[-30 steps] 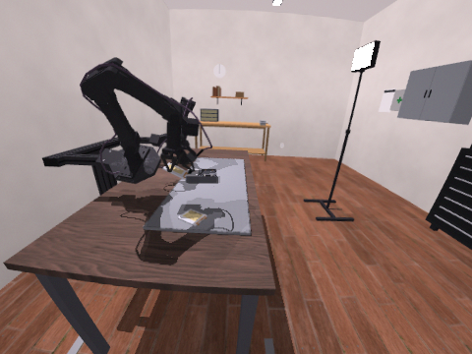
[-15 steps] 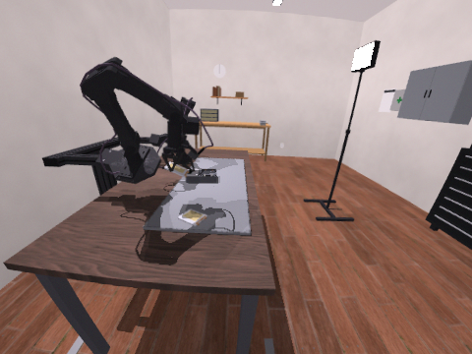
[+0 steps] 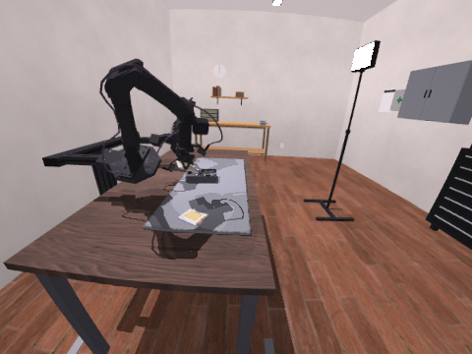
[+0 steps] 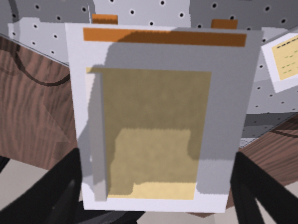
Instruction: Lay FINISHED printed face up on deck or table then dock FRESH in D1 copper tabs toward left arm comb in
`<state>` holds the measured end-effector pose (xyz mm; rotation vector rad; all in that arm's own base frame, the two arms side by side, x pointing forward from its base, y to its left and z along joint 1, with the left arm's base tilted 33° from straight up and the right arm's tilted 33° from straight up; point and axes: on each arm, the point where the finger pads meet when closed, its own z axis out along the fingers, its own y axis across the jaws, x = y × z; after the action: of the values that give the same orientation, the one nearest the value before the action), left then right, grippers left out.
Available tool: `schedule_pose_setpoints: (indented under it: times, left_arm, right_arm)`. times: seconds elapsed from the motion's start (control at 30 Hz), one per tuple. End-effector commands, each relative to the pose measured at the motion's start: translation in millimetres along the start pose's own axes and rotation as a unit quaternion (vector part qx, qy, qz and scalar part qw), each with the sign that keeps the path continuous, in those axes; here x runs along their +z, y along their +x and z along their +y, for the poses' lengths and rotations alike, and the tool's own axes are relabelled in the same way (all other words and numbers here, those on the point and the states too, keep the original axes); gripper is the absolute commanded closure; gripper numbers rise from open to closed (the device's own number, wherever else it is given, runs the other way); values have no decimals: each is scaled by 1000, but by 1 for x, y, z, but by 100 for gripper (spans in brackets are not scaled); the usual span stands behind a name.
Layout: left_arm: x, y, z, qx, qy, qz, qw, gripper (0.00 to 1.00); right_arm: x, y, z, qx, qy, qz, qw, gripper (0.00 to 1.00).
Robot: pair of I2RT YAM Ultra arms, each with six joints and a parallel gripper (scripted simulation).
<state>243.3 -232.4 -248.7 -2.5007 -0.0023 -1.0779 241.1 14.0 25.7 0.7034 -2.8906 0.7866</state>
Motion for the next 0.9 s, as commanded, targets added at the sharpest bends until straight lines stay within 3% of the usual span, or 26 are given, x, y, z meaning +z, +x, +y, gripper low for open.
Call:
schedule_pose_setpoints:
  times: [0.0, 0.1, 0.43, 0.87]
  left_arm:
    - [22, -59, -41, 61, 42, -75, 994, 100]
    - [22, -59, -41, 61, 42, -75, 994, 100]
    - [22, -59, -41, 61, 42, -75, 994, 100]
    - [22, -59, -41, 61, 42, -75, 994, 100]
  right_arm:
    - [-6, -26, 7, -57, -17, -35, 998, 100]
    - [-5, -35, 10, -90, -25, -48, 994, 100]
    - [-2, -64, 23, -90, -25, -48, 994, 100]
    - [-5, -53, 16, -64, -21, -56, 996, 100]
